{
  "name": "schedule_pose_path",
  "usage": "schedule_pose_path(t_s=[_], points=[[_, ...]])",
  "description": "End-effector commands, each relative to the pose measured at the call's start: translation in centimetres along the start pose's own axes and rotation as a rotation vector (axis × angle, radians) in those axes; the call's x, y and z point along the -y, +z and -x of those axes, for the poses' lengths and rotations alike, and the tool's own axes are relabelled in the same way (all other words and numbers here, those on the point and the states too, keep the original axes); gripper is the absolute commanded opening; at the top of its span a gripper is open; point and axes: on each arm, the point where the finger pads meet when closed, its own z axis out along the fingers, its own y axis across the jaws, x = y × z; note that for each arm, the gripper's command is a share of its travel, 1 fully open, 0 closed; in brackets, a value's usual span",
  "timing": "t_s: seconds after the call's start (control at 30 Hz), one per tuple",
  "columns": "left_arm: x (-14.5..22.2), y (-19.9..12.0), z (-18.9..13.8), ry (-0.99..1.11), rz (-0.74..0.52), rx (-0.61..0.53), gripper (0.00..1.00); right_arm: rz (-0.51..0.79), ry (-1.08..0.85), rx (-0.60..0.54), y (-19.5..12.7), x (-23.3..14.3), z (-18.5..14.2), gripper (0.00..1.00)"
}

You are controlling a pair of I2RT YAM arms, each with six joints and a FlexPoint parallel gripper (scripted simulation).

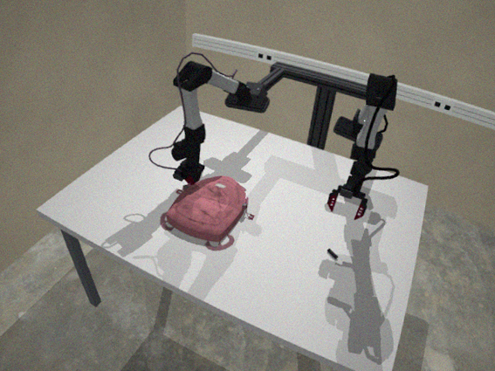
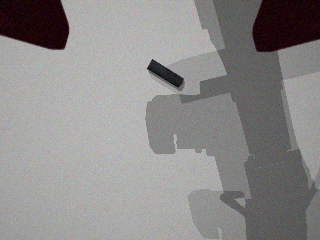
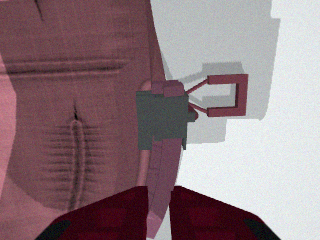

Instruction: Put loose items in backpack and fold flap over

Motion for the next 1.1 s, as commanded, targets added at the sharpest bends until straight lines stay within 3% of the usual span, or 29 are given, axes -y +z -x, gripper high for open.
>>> schedule_pose_path(t_s=[0.0, 1.07], points=[[0.1, 0.0, 0.7, 0.002, -0.002, 0.019, 0.9, -0.002, -0.015, 0.014, 0.9, 0.2, 0.4, 0.11], [0.1, 0.0, 0.7, 0.002, -0.002, 0.019, 0.9, 0.002, -0.018, 0.013, 3.5, -0.1, -0.3, 0.11]])
